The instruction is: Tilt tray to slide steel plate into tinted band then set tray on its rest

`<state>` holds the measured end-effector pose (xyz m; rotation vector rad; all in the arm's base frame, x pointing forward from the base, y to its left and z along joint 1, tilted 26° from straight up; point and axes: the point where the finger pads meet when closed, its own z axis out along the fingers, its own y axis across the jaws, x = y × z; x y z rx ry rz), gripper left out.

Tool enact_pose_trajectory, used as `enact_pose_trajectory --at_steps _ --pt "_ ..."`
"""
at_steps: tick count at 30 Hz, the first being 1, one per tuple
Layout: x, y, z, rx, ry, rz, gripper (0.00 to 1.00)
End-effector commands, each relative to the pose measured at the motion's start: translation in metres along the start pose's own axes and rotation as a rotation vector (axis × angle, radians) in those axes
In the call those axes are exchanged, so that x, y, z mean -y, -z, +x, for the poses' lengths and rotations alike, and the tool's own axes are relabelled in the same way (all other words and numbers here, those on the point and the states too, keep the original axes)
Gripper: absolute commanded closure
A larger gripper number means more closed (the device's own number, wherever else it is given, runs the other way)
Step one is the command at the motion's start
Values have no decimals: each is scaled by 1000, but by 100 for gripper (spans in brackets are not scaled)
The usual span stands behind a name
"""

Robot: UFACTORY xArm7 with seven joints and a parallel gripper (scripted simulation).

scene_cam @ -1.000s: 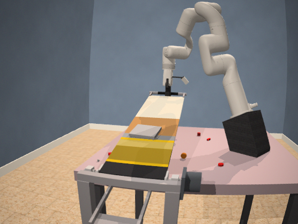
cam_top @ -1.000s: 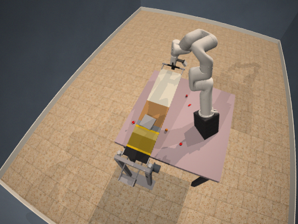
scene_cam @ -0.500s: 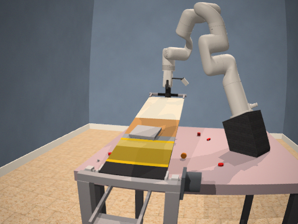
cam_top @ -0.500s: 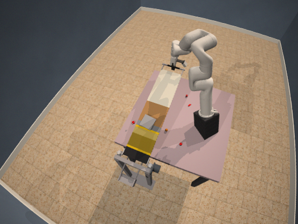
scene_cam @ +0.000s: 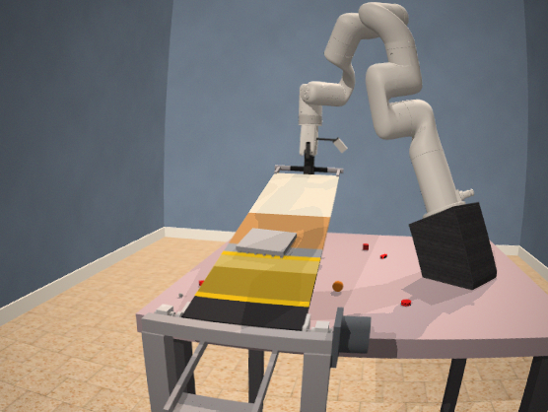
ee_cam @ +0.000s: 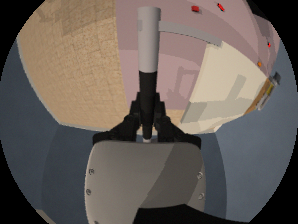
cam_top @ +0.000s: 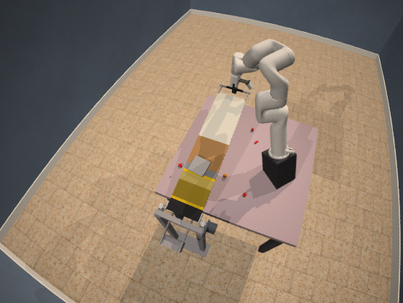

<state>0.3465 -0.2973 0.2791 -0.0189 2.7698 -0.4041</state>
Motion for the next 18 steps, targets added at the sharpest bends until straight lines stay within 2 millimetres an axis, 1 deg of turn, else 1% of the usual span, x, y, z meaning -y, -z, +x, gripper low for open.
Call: enact_pose_trajectory --at_steps 1,2,18 --pt "3 -10 -1 -3 1 0 100" --pt "4 -16 -1 -3 1 0 100" --pt "5 -18 -1 -3 1 0 100"
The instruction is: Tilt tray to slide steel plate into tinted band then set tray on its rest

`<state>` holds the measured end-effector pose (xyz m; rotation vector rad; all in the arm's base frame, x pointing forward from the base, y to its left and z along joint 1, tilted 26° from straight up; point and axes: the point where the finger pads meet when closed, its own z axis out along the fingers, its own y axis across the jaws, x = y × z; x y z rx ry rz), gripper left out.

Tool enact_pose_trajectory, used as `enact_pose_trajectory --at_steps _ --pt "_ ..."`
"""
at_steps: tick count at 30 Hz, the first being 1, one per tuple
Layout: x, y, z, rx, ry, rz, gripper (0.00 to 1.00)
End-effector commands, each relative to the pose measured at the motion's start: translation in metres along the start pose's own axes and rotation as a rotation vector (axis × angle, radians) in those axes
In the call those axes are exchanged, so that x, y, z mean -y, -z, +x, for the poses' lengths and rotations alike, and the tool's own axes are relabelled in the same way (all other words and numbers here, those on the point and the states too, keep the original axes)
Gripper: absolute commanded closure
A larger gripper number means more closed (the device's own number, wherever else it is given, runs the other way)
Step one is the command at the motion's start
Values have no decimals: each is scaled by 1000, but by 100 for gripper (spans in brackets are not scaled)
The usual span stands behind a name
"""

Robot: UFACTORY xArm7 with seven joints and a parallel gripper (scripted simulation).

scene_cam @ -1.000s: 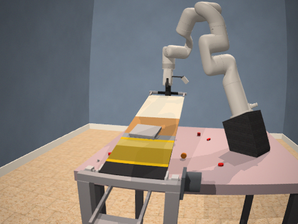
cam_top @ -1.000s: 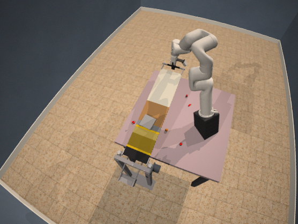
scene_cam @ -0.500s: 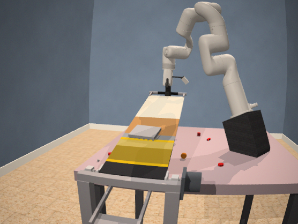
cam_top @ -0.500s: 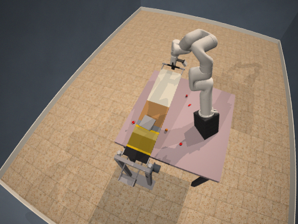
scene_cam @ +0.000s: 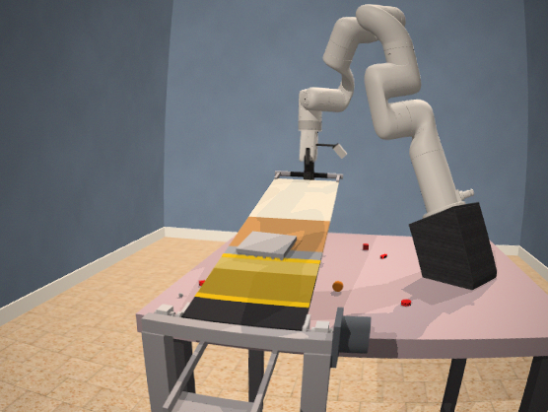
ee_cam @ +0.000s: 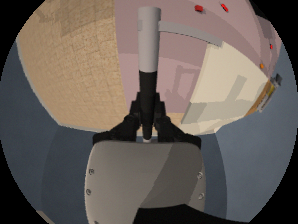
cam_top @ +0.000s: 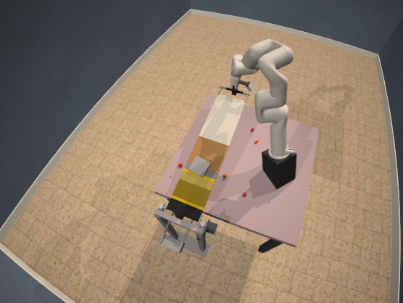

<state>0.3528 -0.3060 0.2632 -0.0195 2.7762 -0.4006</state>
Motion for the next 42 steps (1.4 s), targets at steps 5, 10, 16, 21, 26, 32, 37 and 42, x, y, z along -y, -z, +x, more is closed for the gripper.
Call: enact_pose_trajectory --at_steps 5,10,16,21,26,32,37,42 --pt "-16 76 -1 3 0 3 100" --pt "-4 25 -1 3 0 3 100" --pt "0 7 -1 3 0 3 100" --pt "1 0 -1 3 0 3 100" --pt "1 0 -1 3 0 3 100" --pt "1 -1 -1 3 0 3 100" --pt "-8 42 -1 3 0 3 100" --pt "-12 60 -1 3 0 3 100"
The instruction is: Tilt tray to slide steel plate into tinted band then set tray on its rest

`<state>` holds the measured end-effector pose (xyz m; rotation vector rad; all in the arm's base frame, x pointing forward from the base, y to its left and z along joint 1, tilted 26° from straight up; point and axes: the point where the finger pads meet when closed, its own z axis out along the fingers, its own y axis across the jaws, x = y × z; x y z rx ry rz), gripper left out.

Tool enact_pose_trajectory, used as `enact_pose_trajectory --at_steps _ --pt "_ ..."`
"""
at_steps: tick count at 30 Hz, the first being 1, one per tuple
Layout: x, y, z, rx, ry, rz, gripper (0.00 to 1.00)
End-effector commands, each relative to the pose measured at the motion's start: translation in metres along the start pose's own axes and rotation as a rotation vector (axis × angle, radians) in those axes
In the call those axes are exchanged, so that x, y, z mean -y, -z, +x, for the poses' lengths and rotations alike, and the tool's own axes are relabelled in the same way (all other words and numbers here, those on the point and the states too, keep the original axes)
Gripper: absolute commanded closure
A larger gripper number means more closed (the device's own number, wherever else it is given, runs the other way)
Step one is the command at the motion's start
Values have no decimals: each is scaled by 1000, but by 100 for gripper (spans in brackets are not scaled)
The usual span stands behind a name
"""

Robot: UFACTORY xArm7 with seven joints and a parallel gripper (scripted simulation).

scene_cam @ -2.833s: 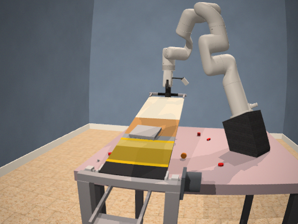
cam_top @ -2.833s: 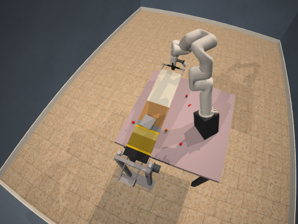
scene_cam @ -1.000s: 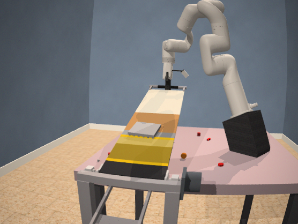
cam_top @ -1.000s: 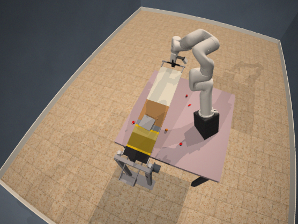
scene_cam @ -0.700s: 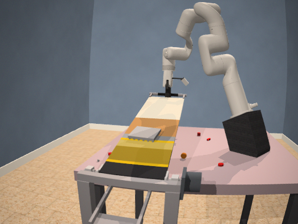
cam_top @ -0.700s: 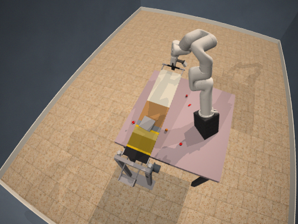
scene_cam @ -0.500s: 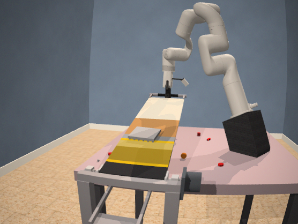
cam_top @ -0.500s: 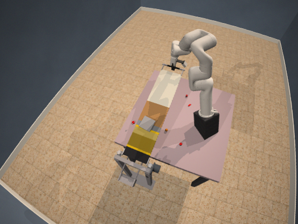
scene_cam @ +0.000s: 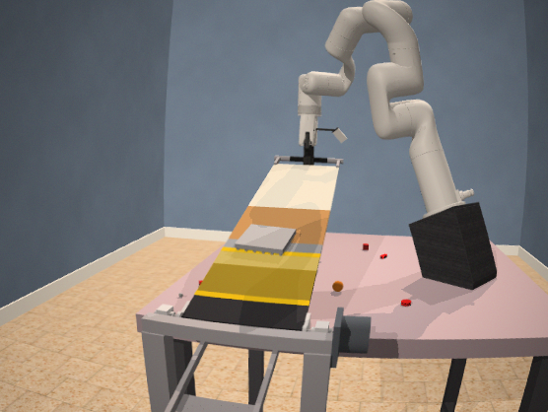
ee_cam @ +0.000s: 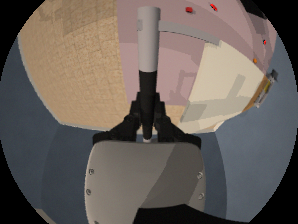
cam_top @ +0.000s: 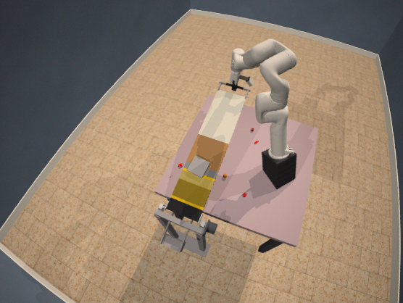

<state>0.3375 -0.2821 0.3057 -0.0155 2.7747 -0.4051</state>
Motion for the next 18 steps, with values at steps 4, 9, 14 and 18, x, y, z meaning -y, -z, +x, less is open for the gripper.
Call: enact_pose_trajectory --at_steps 4,9,14,18 --pt "11 -46 0 2 3 -1 100" --pt "11 -46 0 2 3 -1 100" --pt "12 -52 0 2 3 -1 100" --pt "12 -52 0 2 3 -1 100"
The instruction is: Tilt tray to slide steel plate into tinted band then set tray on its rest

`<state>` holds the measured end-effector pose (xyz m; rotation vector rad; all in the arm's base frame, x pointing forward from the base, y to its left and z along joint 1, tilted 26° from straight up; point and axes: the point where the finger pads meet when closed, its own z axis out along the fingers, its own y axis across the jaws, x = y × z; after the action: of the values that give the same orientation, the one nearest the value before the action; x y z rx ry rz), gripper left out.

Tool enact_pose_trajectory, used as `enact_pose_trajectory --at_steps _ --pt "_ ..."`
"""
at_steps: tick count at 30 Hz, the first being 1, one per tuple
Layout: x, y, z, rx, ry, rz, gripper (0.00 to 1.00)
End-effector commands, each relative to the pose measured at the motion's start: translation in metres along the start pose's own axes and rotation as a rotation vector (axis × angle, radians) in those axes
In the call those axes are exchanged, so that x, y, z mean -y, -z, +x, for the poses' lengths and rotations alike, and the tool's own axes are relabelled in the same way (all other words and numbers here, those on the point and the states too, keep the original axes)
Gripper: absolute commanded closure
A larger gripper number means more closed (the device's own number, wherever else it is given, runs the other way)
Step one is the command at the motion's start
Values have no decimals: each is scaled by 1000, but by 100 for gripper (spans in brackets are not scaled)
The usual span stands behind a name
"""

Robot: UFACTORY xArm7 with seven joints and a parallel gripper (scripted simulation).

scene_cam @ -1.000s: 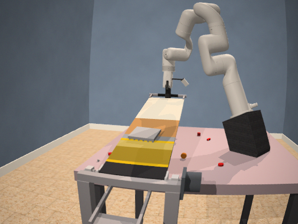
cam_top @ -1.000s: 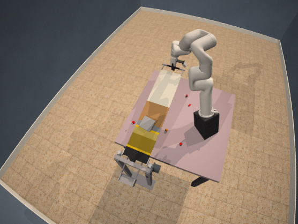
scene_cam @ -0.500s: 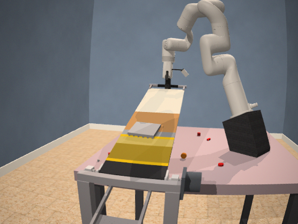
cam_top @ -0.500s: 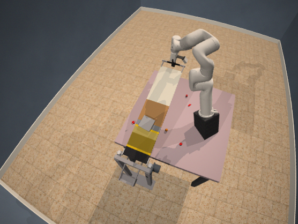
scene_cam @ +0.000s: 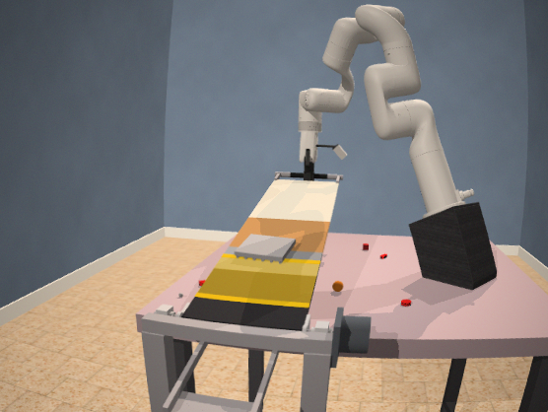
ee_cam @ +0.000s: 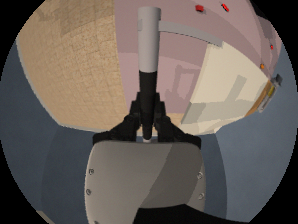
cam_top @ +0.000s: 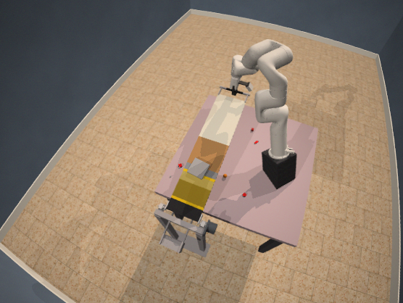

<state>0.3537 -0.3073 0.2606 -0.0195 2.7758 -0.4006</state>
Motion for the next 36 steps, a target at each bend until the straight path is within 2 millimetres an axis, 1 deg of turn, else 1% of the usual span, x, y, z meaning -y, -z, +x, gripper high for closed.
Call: enact_pose_trajectory --at_steps 1,8,10,12,13,14,15,16,18,19,20,25,26,36 --pt "1 0 -1 2 0 3 100" --pt "1 0 -1 2 0 3 100" --pt "-3 24 -1 2 0 3 100" --pt "-12 61 -1 2 0 3 100" --pt "-16 75 -1 2 0 3 100" --pt "-17 80 -1 2 0 3 100" --pt "-16 75 -1 2 0 3 100" --pt "-12 61 -1 2 0 3 100" --pt "-3 24 -1 2 0 3 100" --pt "-1 10 -1 2 0 3 100" --pt "0 5 -1 2 0 3 100" --pt "0 5 -1 2 0 3 100" --pt "1 0 -1 2 0 3 100" --pt "2 -1 -1 2 0 3 100"
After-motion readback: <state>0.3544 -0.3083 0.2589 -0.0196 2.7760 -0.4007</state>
